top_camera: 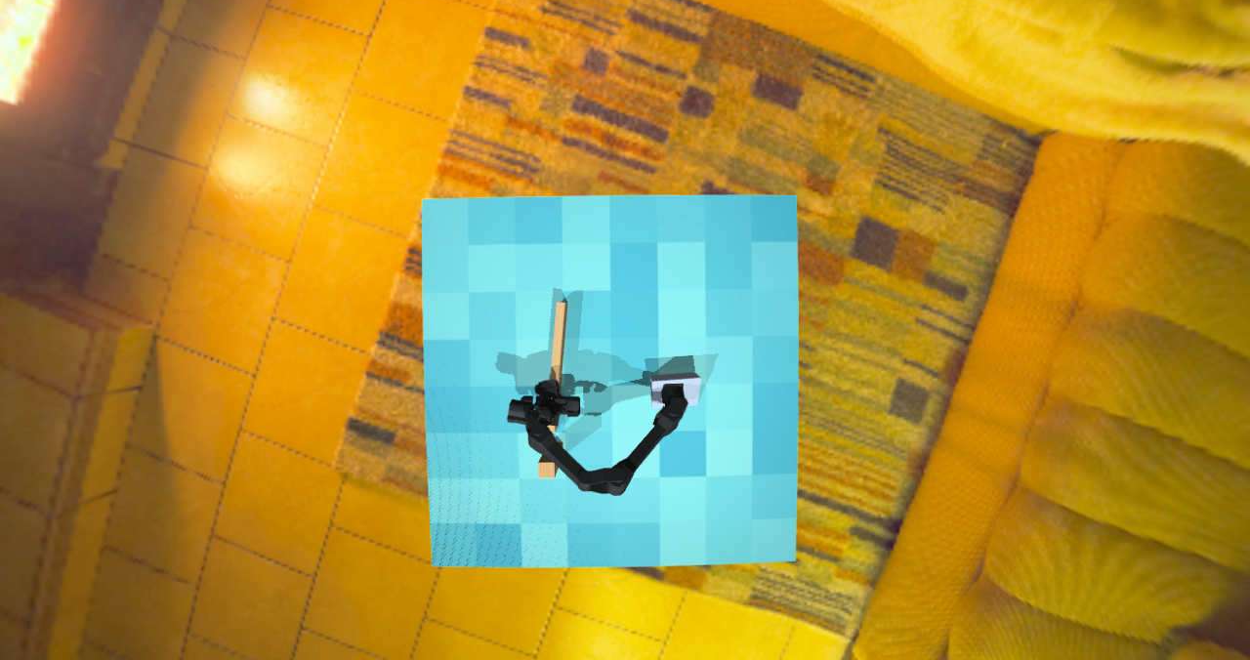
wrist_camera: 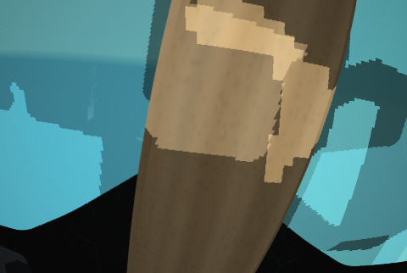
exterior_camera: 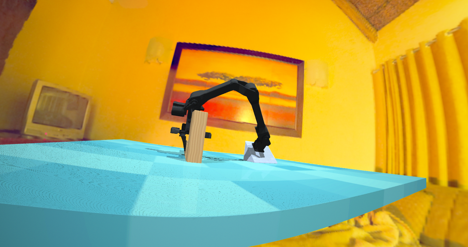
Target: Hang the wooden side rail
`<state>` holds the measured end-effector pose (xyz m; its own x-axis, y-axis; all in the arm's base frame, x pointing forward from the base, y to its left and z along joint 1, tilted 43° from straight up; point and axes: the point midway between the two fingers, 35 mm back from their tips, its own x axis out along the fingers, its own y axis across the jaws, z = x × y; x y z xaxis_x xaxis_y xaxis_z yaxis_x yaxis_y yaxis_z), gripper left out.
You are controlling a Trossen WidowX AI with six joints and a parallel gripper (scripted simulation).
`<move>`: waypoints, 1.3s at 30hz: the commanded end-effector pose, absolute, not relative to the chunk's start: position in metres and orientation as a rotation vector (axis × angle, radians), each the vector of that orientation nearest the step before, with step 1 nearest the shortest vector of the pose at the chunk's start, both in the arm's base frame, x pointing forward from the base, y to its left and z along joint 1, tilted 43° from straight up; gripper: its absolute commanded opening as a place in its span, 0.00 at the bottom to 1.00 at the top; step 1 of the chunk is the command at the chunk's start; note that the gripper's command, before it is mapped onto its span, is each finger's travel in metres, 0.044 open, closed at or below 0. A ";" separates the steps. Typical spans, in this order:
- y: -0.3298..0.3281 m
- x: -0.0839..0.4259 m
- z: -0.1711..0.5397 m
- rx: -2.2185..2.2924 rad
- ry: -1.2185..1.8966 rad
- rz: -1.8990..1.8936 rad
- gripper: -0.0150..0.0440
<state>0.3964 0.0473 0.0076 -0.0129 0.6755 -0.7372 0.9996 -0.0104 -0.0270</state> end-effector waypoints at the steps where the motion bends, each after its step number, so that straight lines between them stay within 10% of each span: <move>1: 0.048 0.398 0.008 1.705 1.745 -0.735 0.25; 39: 0.045 0.397 0.009 1.643 1.751 -0.646 0.25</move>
